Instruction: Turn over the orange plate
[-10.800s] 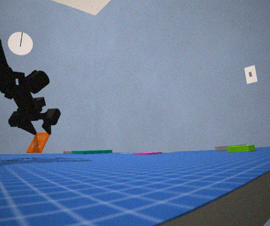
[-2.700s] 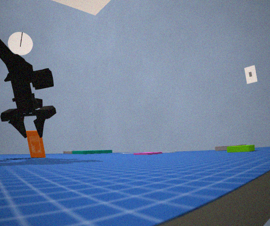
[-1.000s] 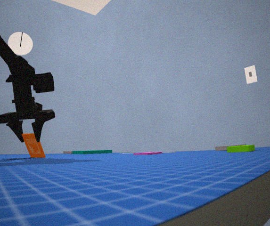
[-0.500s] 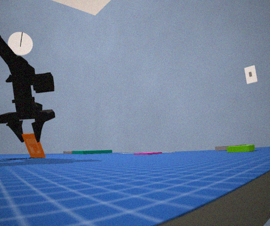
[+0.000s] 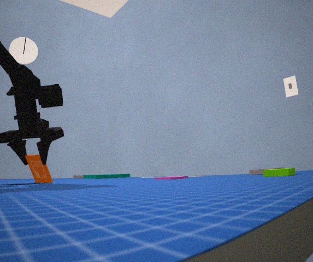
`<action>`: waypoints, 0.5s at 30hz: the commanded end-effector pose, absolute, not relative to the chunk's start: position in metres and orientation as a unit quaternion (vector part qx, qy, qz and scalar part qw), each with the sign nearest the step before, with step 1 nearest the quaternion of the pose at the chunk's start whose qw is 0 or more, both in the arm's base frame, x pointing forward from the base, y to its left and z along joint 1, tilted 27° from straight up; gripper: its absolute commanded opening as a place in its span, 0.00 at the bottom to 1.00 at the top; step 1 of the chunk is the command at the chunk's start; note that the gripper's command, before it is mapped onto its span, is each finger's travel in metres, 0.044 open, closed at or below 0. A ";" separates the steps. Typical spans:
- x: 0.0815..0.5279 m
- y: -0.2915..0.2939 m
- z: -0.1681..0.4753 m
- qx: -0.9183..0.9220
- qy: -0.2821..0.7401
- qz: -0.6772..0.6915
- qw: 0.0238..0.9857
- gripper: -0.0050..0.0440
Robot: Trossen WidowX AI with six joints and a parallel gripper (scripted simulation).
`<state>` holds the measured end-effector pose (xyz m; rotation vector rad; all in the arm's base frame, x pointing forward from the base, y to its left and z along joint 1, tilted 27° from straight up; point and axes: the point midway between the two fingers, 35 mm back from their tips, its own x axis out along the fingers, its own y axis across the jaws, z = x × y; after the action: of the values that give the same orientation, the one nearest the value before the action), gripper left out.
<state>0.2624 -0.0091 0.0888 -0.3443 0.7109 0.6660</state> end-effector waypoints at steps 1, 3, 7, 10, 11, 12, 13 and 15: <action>0.267 -0.010 0.096 -0.176 0.334 0.315 0.871 0.70; 0.267 -0.010 0.094 -0.175 0.342 0.314 0.868 0.70; 0.268 -0.011 0.087 -0.183 0.362 0.309 0.860 0.70; 0.265 -0.010 0.082 -0.180 0.366 0.311 0.859 0.70; 0.267 -0.011 0.084 -0.183 0.366 0.309 0.859 0.70; 0.268 -0.011 0.084 -0.185 0.372 0.308 0.856 0.70; 0.268 -0.011 0.083 -0.188 0.380 0.306 0.852 0.70; 0.269 -0.011 0.080 -0.192 0.392 0.303 0.847 0.70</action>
<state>0.2625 -0.0101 0.0758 -0.3830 0.8123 0.6500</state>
